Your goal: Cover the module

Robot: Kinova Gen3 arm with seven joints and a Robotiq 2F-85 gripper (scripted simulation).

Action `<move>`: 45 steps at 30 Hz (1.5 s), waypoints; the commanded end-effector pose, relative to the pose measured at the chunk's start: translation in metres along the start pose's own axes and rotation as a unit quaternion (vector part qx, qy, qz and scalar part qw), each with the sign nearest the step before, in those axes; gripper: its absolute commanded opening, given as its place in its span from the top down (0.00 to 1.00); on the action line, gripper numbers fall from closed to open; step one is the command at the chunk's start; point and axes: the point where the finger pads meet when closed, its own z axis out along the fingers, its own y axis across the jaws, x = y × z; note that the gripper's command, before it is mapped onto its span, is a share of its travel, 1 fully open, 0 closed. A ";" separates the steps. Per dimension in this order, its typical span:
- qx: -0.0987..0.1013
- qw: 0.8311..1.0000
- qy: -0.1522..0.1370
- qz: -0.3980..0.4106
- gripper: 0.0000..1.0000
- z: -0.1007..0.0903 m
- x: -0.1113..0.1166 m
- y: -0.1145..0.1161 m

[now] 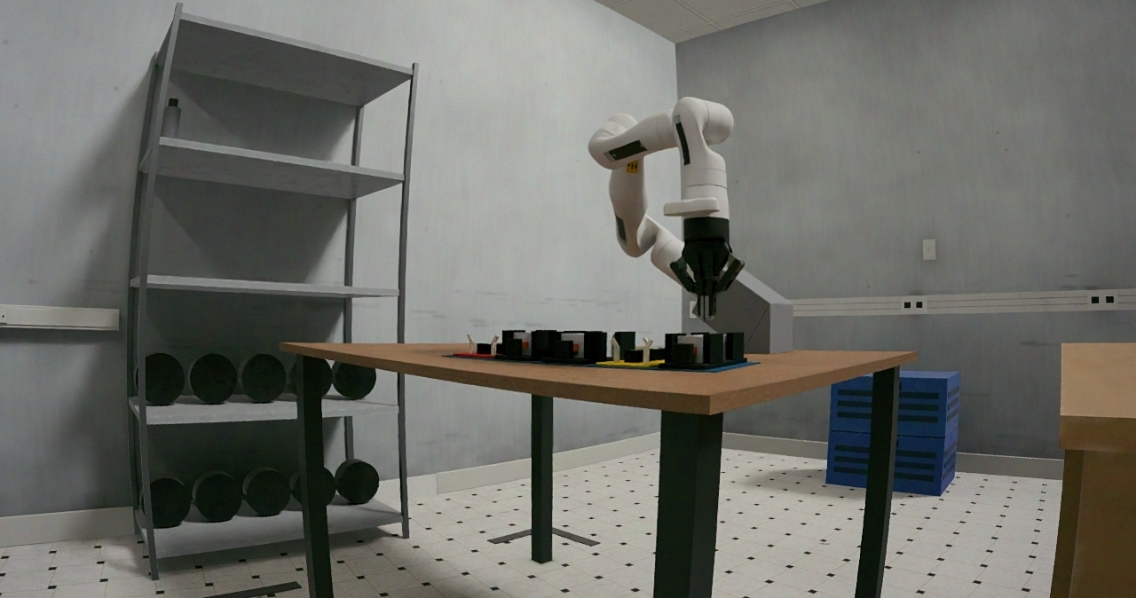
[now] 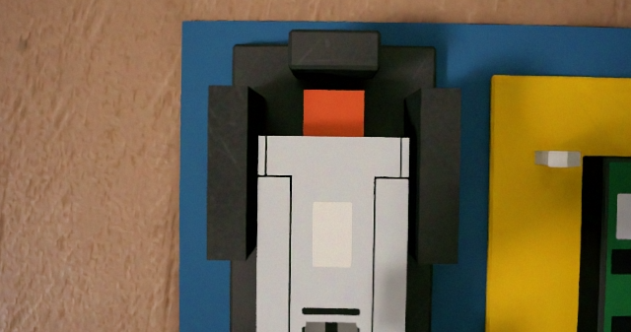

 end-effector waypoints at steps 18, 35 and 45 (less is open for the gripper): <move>0.001 1.000 0.001 0.000 0.00 -0.001 0.001 0.000; 0.001 1.000 0.001 0.000 0.00 -0.001 0.001 0.000; 0.001 1.000 0.001 0.000 0.00 0.005 0.001 0.000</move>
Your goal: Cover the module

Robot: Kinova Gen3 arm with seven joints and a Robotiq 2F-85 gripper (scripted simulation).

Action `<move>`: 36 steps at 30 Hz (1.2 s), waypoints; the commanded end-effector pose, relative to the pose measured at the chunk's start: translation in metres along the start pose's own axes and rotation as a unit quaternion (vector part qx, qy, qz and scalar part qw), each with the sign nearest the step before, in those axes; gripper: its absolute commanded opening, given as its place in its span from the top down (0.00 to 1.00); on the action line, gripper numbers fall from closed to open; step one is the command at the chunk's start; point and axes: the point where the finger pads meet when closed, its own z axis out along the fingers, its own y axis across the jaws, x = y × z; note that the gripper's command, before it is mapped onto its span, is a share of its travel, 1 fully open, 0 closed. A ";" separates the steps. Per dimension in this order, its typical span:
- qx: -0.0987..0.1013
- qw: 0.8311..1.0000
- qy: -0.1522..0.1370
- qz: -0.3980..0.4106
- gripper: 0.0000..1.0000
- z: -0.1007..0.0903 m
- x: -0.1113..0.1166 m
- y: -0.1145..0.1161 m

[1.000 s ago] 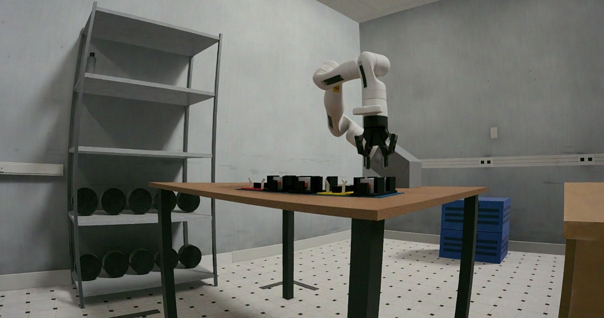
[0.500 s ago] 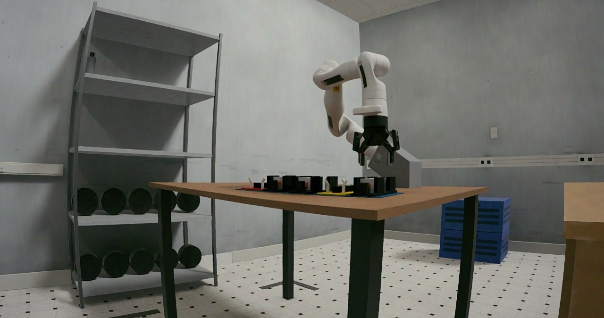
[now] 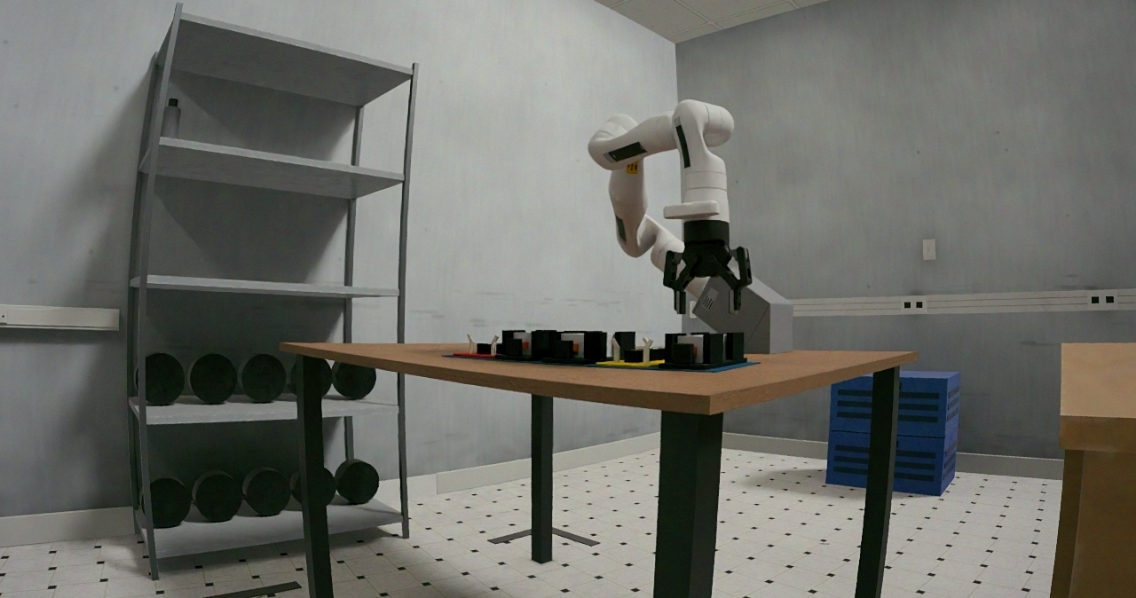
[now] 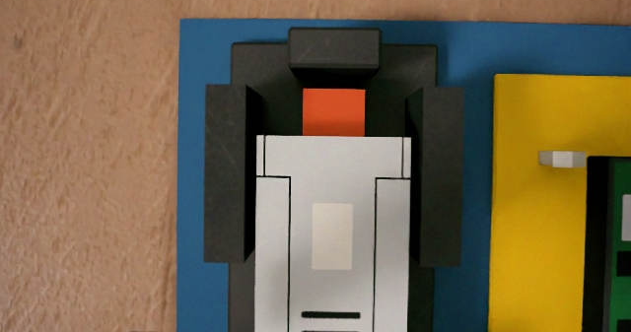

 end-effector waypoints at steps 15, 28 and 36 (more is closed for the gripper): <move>0.001 1.000 0.001 0.000 0.00 0.009 0.001 0.000; 0.001 1.000 0.001 0.000 0.00 0.015 0.001 0.000; 0.001 1.000 0.001 0.000 0.00 0.023 0.001 0.000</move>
